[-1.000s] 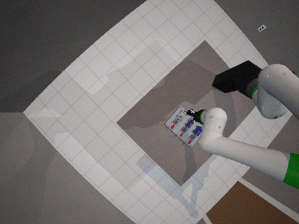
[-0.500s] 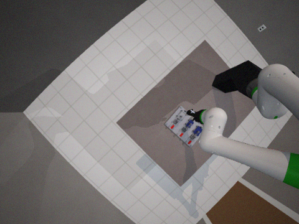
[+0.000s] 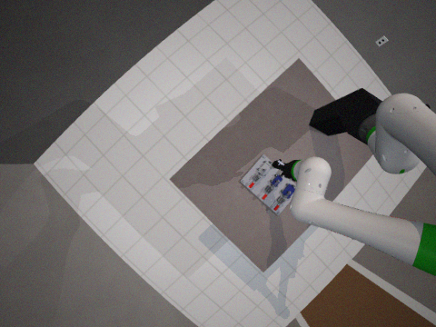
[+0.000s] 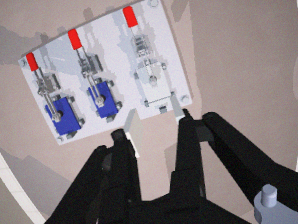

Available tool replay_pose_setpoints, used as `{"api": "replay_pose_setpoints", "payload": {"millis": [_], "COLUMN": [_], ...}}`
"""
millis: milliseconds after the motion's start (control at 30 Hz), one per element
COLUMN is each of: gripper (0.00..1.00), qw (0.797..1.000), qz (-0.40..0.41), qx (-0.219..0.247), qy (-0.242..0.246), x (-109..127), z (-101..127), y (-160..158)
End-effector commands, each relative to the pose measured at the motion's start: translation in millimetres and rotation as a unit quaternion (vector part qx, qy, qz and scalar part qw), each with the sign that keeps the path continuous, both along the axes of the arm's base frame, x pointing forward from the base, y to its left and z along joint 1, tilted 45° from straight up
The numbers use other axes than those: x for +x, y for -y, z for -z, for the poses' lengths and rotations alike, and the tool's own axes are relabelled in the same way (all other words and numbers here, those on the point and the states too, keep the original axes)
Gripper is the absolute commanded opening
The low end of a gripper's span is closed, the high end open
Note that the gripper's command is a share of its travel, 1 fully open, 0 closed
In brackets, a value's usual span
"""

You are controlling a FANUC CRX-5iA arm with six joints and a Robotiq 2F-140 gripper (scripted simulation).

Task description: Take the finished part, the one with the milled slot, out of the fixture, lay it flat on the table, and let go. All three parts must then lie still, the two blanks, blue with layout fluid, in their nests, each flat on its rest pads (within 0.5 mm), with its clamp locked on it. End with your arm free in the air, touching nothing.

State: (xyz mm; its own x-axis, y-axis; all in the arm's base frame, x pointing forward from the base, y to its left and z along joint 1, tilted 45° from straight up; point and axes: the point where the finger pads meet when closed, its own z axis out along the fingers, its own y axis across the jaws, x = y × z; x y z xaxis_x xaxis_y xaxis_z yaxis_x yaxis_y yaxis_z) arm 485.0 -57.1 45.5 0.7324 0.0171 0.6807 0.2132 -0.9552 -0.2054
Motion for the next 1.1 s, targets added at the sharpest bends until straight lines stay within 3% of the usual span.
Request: {"api": "replay_pose_setpoints", "payload": {"millis": [0,567,1067], "gripper": [0.28,0.28,0.28], "qw": [1.0,1.0,1.0], "qz": [0.0,0.0,0.0], "qx": [0.0,0.0,0.0], "qy": [0.0,0.0,0.0], "x": [0,6,39], "z": [0,6,42], "y": [0,-3,-17]}}
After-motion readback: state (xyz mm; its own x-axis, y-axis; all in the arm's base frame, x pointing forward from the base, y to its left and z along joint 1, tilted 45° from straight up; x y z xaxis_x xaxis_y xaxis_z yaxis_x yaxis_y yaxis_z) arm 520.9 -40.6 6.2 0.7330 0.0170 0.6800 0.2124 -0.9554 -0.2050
